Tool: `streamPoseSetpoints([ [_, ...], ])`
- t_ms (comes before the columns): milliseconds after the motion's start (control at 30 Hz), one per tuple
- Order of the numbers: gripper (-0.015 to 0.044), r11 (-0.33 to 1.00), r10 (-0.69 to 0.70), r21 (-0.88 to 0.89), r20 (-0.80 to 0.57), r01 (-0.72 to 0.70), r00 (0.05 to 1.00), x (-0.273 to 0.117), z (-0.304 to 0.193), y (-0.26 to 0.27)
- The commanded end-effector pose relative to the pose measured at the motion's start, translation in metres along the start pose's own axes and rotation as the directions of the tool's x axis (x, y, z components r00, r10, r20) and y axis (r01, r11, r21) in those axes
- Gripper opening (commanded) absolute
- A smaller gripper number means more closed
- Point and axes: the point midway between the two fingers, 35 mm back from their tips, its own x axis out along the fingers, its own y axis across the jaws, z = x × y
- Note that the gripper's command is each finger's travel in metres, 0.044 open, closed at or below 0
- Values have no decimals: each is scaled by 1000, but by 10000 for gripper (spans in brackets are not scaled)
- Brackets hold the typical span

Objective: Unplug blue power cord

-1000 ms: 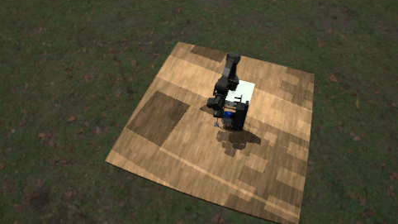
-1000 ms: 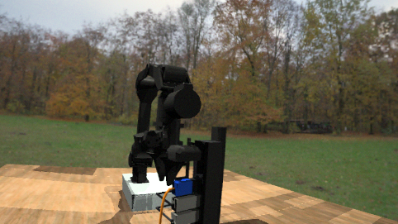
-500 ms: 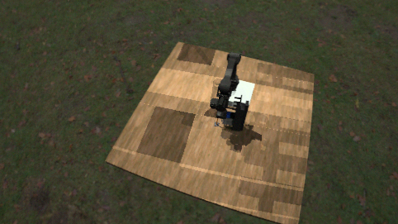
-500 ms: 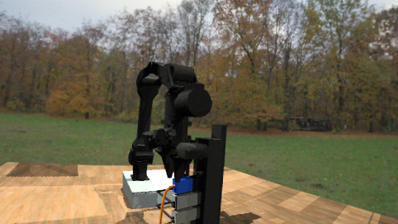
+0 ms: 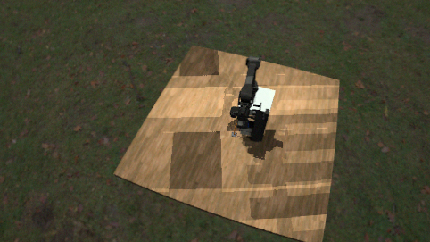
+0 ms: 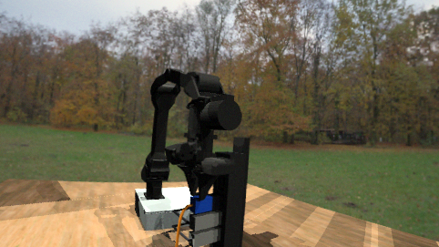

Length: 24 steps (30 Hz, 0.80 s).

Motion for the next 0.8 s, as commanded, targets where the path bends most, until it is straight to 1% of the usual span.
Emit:
streamPoseSetpoints([
  [0, 160, 1000, 1, 3, -1, -1, 1000, 4, -1, 0],
  [300, 160, 1000, 1, 3, -1, -1, 1000, 11, -1, 0],
  [467, 29, 1000, 2, 0, 0, -2, 1000, 9, -1, 0],
  [600, 2, 1000, 2, 0, 0, -2, 1000, 9, -1, 0],
  [767, 0, 1000, 2, 0, 0, -2, 1000, 9, 0, 0],
])
